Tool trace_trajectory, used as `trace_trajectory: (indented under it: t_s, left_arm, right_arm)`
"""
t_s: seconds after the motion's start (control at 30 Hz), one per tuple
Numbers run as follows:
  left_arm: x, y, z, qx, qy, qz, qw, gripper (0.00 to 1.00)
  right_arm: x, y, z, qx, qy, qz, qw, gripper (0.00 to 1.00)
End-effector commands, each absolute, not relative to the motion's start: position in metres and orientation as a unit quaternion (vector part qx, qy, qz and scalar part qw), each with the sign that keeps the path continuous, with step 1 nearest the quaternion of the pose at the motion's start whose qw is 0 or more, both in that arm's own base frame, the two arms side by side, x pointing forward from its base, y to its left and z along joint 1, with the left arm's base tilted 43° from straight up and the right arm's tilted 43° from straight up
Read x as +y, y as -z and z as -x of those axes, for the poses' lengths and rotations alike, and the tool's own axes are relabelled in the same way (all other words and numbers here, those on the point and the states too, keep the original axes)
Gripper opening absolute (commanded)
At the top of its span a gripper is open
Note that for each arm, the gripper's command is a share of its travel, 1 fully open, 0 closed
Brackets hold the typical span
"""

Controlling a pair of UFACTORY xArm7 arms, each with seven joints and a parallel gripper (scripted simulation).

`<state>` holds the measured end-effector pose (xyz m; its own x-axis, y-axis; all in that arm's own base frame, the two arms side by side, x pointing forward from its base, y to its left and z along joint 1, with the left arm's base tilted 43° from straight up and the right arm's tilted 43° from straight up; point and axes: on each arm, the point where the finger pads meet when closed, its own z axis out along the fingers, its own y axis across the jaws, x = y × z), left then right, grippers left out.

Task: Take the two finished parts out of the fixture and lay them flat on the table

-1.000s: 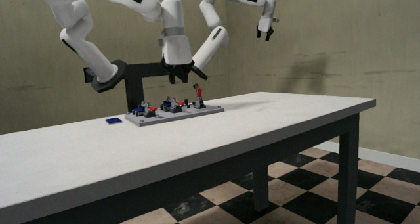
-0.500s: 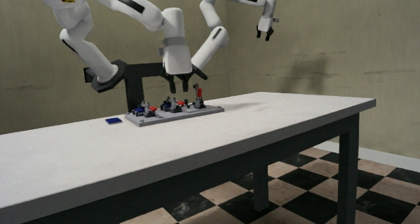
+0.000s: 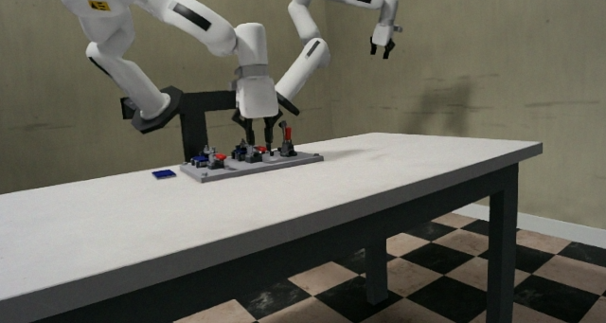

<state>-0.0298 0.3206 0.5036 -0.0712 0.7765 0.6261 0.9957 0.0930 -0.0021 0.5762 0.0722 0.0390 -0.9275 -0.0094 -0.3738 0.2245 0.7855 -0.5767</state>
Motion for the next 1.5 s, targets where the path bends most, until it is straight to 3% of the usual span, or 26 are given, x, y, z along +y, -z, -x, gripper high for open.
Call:
trace_trajectory:
  t_s: [0.0, 1.47]
  left_arm:
    - [0.32, -0.505, 0.03, -0.697, 0.225, 0.635, 0.247, 1.0]
    - [0.32, -0.505, 0.03, -0.697, 0.225, 0.635, 0.247, 1.0]
  right_arm:
    - [0.075, -0.04, -0.578, 0.928, 0.32, -0.057, 0.184, 0.48]
    - [0.057, -0.019, -0.586, 0.928, 0.32, -0.057, 0.184, 0.48]
